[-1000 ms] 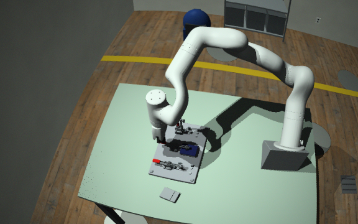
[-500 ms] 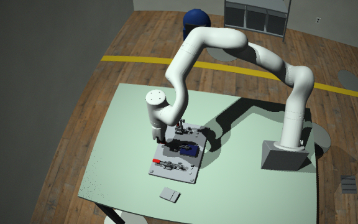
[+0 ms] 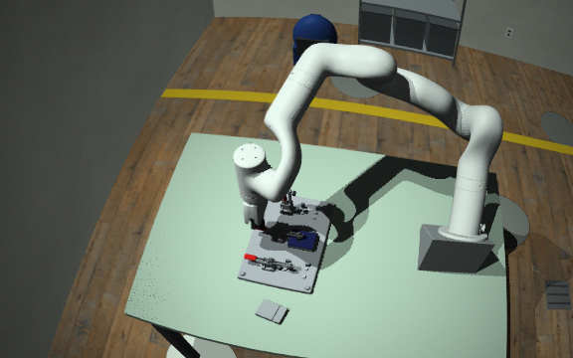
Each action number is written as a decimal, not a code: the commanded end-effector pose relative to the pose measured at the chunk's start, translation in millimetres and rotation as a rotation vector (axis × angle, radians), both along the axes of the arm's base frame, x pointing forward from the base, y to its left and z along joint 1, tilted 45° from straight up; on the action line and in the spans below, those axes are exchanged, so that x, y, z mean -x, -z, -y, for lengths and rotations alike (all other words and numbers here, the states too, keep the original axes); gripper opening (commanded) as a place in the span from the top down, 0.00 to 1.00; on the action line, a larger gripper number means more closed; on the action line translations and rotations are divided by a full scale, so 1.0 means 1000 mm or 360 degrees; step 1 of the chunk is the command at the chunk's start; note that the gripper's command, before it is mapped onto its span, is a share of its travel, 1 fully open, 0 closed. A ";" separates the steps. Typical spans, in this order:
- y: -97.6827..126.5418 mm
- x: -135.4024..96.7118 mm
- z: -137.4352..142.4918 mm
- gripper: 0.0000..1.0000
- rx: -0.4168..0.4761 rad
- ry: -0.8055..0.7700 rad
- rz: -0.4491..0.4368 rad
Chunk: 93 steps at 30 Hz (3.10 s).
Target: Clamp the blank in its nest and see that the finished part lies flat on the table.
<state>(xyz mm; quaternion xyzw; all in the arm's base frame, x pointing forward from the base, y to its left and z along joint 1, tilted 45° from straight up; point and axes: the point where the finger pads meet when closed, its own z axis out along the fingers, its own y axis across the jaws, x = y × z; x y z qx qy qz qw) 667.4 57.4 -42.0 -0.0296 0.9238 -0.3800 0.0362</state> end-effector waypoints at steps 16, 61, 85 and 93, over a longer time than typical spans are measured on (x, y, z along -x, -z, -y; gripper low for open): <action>0.002 0.000 0.002 1.00 0.0001 0.0001 -0.0002; -0.047 0.006 -0.047 1.00 0.0001 0.0001 -0.0002; -0.048 0.006 -0.047 0.00 0.0001 0.0001 -0.0002; -0.048 0.006 -0.047 0.00 0.0001 0.0001 -0.0002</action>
